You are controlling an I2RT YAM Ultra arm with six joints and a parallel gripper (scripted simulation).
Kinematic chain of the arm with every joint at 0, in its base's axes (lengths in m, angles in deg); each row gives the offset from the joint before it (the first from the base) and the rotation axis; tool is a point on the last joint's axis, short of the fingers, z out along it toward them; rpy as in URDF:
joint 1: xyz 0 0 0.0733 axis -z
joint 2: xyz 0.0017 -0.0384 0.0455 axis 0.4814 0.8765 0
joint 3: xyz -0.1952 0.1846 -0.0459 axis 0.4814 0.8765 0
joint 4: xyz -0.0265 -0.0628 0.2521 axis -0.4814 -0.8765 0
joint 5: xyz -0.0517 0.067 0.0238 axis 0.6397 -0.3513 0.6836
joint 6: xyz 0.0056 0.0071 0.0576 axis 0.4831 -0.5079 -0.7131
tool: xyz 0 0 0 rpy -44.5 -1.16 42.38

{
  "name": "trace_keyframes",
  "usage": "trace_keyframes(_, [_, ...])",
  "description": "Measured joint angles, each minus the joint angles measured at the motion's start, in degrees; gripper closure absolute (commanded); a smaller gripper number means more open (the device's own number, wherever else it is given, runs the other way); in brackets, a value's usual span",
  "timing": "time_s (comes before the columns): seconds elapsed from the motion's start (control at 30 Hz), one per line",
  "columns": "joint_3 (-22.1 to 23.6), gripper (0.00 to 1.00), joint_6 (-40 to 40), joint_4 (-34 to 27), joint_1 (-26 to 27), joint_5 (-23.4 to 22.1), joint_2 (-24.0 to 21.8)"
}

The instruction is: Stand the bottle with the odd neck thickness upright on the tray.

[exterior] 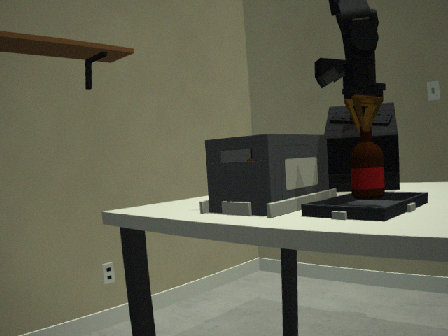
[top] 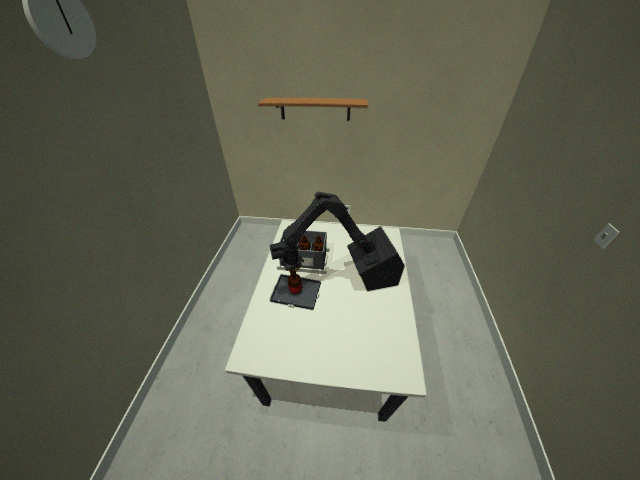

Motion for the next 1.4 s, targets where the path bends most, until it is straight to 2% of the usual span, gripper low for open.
trace_keyframes(1.4, [1.42,1.0,0.0,2.49,0.0,0.0,1.42])
